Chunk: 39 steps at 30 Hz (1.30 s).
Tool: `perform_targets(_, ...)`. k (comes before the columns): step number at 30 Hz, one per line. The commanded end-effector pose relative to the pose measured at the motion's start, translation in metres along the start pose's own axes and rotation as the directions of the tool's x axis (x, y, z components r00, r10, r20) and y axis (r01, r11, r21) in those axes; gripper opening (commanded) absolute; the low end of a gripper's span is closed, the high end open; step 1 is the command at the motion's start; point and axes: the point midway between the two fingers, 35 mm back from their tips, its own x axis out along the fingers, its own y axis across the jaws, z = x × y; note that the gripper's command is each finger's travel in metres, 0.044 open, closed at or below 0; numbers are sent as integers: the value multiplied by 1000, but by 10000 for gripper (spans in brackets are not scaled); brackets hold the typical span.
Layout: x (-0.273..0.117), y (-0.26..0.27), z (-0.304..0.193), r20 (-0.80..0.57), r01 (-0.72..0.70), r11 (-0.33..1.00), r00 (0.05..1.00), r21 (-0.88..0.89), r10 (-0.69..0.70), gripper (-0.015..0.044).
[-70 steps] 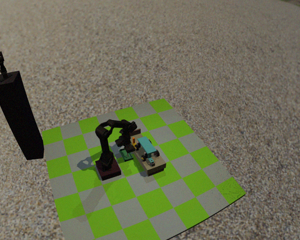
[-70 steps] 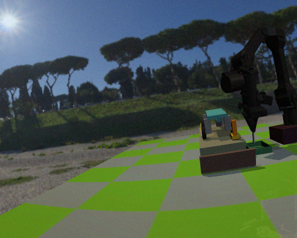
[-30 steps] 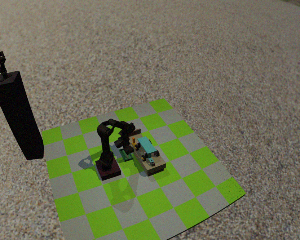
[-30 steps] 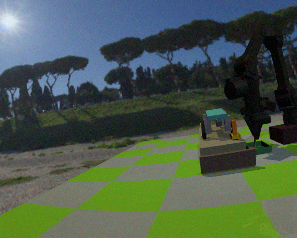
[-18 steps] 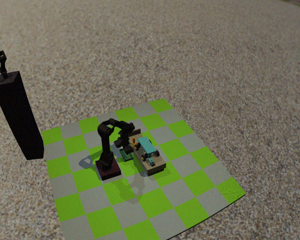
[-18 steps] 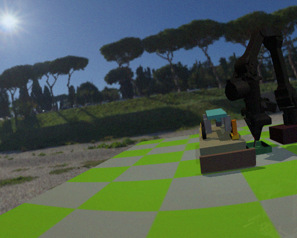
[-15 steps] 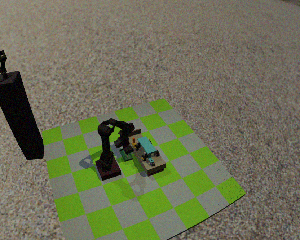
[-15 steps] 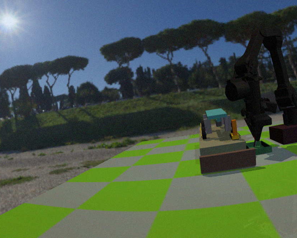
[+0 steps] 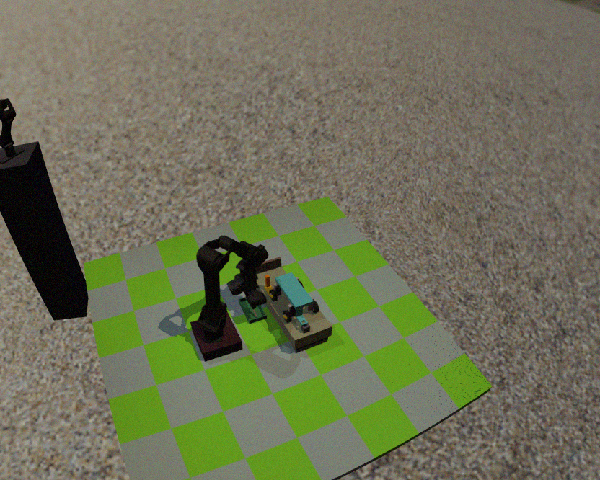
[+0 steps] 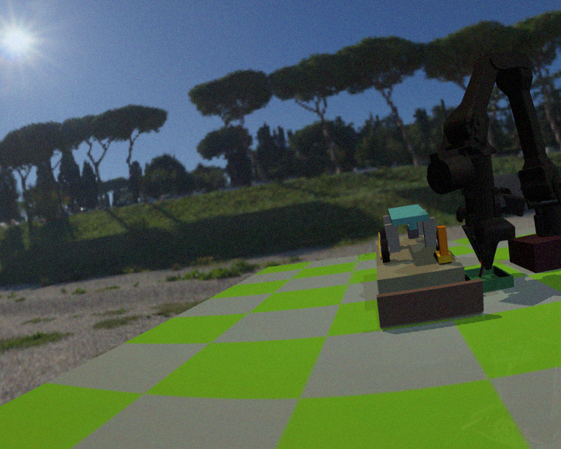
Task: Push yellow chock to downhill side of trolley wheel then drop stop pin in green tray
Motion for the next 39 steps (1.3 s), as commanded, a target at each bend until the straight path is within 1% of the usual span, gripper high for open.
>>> perform_targets(1,0,-3,-1,-2,4,1000,1000,4,-4,190)
perform_targets(39,5,-11,-1,-2,5,1000,1000,4,-5,190)
